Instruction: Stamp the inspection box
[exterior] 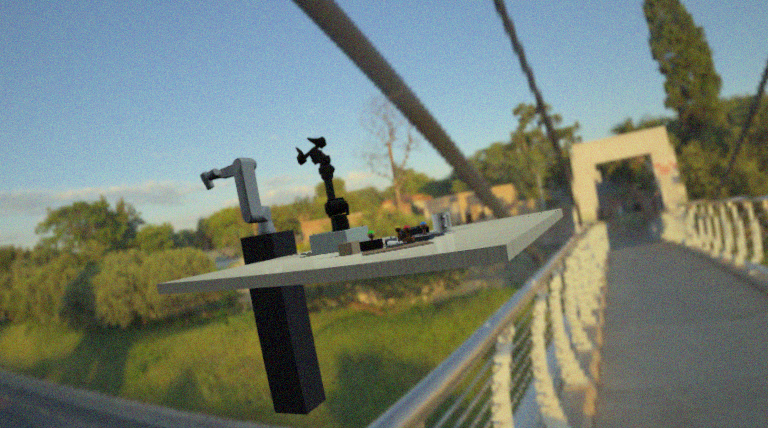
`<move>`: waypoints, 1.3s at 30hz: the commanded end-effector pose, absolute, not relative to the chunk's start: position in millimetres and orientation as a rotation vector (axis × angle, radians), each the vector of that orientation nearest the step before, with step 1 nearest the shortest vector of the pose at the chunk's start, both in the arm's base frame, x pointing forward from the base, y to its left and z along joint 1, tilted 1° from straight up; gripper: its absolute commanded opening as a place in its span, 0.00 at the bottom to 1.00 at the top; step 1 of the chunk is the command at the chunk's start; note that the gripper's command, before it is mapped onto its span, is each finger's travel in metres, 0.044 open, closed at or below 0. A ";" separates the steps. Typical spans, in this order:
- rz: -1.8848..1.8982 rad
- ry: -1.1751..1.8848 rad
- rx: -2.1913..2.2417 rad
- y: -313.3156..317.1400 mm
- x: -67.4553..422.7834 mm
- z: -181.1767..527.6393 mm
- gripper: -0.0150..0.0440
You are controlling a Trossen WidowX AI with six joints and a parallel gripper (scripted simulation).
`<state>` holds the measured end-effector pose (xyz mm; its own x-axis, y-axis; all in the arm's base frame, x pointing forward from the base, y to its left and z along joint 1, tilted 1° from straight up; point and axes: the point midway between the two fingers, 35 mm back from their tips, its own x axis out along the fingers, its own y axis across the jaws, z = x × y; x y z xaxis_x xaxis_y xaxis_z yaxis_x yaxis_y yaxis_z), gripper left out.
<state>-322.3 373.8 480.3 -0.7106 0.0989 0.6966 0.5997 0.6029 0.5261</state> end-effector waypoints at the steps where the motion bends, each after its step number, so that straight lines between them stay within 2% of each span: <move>1: -1.040 -2.194 -0.549 371.8 -321.4 482.5 0.89; 7: -1.160 -1.958 -0.535 308.8 -289.1 543.4 0.64; 16: -1.287 -1.560 -0.511 195.6 -221.1 614.7 0.64; 23: -1.334 -1.218 -0.488 96.6 -152.1 644.5 0.64; 31: -1.314 -0.843 -0.453 -9.8 -65.9 643.5 0.64; 39: -1.195 -0.535 -0.391 -94.7 22.2 610.3 0.64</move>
